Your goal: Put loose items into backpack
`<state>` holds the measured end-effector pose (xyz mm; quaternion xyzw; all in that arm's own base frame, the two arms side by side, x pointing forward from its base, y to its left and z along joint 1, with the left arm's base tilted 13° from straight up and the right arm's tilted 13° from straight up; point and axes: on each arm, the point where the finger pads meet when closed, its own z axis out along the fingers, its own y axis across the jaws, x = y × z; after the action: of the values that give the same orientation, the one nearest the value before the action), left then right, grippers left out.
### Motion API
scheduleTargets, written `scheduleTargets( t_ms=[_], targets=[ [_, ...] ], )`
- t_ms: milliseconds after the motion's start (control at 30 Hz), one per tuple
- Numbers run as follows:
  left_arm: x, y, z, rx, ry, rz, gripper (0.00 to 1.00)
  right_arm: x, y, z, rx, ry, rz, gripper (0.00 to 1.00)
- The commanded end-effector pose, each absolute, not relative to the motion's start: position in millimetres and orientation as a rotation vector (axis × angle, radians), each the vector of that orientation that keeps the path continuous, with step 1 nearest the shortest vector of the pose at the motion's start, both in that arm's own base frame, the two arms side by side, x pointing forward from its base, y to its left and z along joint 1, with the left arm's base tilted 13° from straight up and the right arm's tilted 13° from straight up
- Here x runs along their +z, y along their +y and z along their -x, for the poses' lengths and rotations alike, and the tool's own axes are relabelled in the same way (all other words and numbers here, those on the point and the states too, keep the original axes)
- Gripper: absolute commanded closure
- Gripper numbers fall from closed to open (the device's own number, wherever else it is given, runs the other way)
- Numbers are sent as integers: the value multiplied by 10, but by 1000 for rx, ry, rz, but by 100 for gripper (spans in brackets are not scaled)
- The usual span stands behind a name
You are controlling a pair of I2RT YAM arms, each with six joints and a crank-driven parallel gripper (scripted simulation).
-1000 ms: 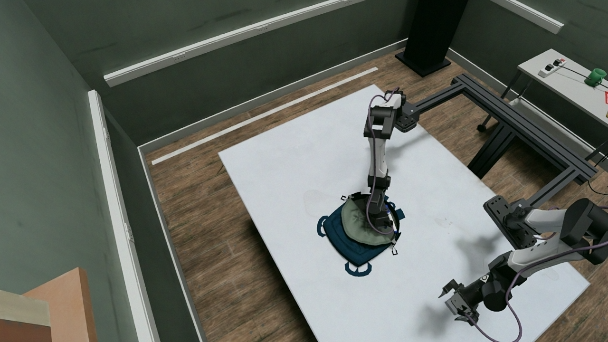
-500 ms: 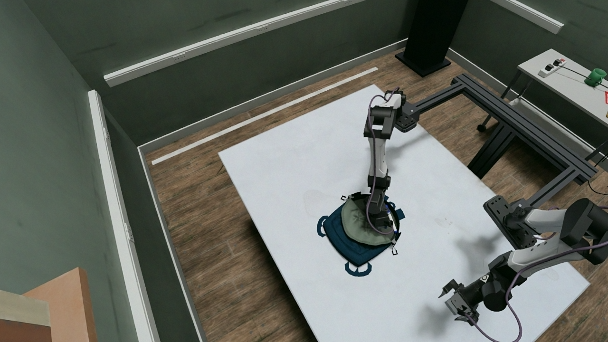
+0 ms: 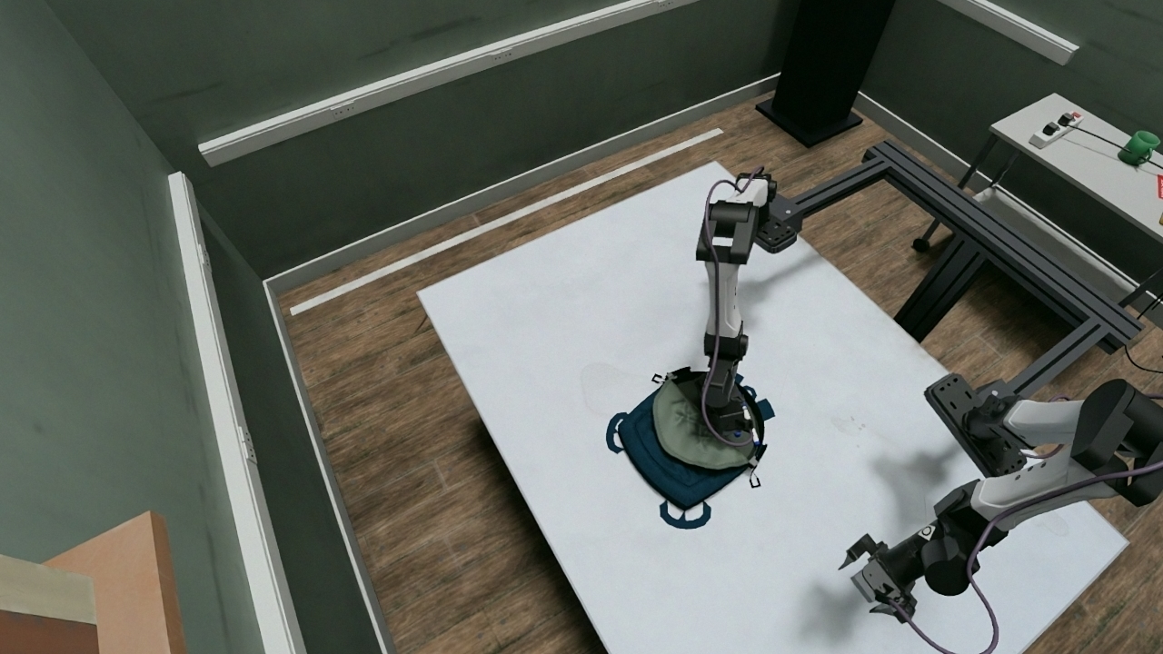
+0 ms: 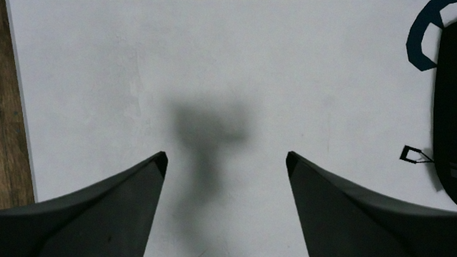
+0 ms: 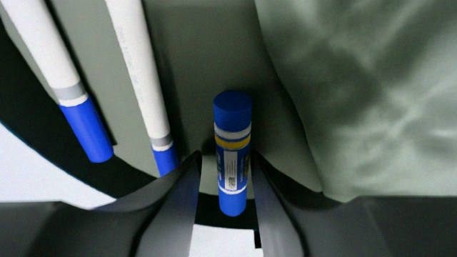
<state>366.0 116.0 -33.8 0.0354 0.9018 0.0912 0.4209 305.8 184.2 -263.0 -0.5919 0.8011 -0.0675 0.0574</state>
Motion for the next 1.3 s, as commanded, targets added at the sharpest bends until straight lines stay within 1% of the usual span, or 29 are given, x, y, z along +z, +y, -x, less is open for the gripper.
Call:
scheduleTargets(
  t_ms=[0,333,400,500,533,1000,1033,1267],
  targets=[
    [-297,1149,-3695,228,2245,-94,10,-2423,1996,-3131,-200,2394,1776,63],
    [-297,1149,-3695,228,2245,-94,10,-2295,2011,-3102,-202,2396,1777,63],
    [-297,1149,-3695,228,2245,-94,10,-2266,2053,-3162,-200,2389,1761,63],
    [-297,1149,-3695,228,2245,-94,10,-2247,2015,-3096,-203,2397,1777,63],
    [-297,1149,-3695,228,2245,-94,10,-2339,1984,-3101,-198,2404,1779,18],
    [-297,1149,-3695,228,2245,-94,10,-2339,1988,-3107,-198,2404,1780,18],
    [-297,1149,-3695,228,2245,-94,10,-2207,2044,-3114,-202,2394,1771,18],
    [-297,1149,-3695,228,2245,-94,10,-2055,2017,-3047,-204,2399,1781,18]
  ],
)
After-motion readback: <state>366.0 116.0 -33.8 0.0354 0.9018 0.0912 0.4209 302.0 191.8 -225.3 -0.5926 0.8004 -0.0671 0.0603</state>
